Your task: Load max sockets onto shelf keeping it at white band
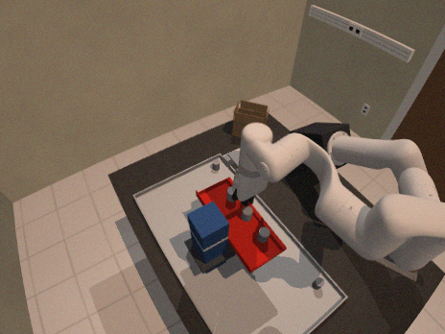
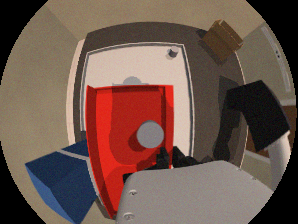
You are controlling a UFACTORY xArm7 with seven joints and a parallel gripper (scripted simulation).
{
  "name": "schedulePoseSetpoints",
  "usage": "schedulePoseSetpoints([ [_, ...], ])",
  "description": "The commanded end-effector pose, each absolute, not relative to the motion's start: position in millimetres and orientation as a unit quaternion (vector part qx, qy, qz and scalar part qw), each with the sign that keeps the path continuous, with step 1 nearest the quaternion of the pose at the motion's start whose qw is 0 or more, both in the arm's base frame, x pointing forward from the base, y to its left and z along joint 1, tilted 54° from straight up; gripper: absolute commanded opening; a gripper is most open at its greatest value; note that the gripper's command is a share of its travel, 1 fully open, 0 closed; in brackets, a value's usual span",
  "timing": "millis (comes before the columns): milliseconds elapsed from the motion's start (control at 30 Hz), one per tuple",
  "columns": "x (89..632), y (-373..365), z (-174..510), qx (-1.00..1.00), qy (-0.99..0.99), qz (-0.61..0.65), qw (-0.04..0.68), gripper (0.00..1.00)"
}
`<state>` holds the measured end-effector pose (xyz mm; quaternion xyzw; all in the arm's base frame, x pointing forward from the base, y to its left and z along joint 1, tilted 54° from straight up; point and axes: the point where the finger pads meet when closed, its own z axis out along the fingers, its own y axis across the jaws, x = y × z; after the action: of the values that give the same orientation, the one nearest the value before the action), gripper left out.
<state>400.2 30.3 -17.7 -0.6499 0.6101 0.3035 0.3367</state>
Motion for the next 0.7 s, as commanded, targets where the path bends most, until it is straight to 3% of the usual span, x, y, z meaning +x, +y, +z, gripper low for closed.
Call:
schedulePoseSetpoints([
  [0, 401.6, 27.5, -16.5, -0.65, 0.611, 0.301, 0.337, 0.0],
  [533, 401.6, 27.5, -16.5, -0.65, 0.611, 0.301, 0.337, 0.0],
  [567, 401.6, 27.5, -16.5, -0.65, 0.611, 0.301, 0.337, 0.47],
  [667, 401.6, 27.5, -16.5, -0.65, 0.611, 0.301, 0.337, 0.47],
])
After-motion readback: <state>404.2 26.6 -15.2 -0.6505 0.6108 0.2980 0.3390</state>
